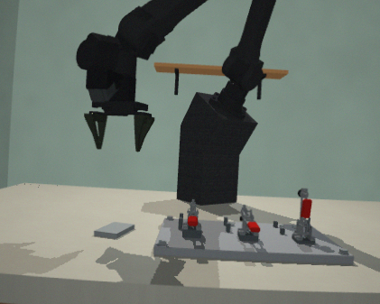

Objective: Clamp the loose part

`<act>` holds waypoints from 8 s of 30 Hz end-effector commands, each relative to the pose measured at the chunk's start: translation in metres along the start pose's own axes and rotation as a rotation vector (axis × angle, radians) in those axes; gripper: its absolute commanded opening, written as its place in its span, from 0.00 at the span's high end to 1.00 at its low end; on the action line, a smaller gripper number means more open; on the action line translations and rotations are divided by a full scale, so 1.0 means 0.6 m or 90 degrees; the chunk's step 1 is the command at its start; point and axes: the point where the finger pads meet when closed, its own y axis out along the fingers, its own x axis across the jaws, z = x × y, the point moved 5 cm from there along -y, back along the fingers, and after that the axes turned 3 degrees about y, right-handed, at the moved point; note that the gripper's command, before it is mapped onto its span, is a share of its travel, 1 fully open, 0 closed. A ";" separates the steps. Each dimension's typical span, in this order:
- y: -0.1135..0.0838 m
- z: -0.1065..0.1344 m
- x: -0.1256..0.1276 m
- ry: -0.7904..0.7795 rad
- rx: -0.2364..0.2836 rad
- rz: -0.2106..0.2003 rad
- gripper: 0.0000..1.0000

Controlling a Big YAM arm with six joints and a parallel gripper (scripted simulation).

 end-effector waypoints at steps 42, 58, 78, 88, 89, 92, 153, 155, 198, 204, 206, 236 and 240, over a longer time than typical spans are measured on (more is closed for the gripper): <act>0.232 -0.024 0.003 -0.008 -0.017 0.003 0.08; 0.236 -0.017 0.003 -0.006 -0.012 0.002 0.08; 0.246 -0.014 0.006 -0.006 -0.007 0.001 0.08; 0.253 -0.025 0.013 -0.011 -0.016 0.002 0.08; 0.266 -0.015 0.008 -0.006 -0.008 0.001 0.08; 0.277 -0.013 0.008 -0.005 -0.007 0.001 0.08; 0.282 -0.019 0.007 -0.010 -0.016 0.002 1.00; 0.282 -0.019 0.007 -0.010 -0.016 0.002 1.00; 0.200 -0.009 -0.005 0.002 -0.014 0.004 1.00; 0.161 -0.007 -0.005 0.002 -0.014 0.004 1.00; 0.161 -0.007 -0.005 0.002 -0.014 0.004 1.00; 0.057 -0.009 -0.004 0.004 -0.017 0.006 1.00; 0.057 -0.009 -0.004 0.004 -0.017 0.006 1.00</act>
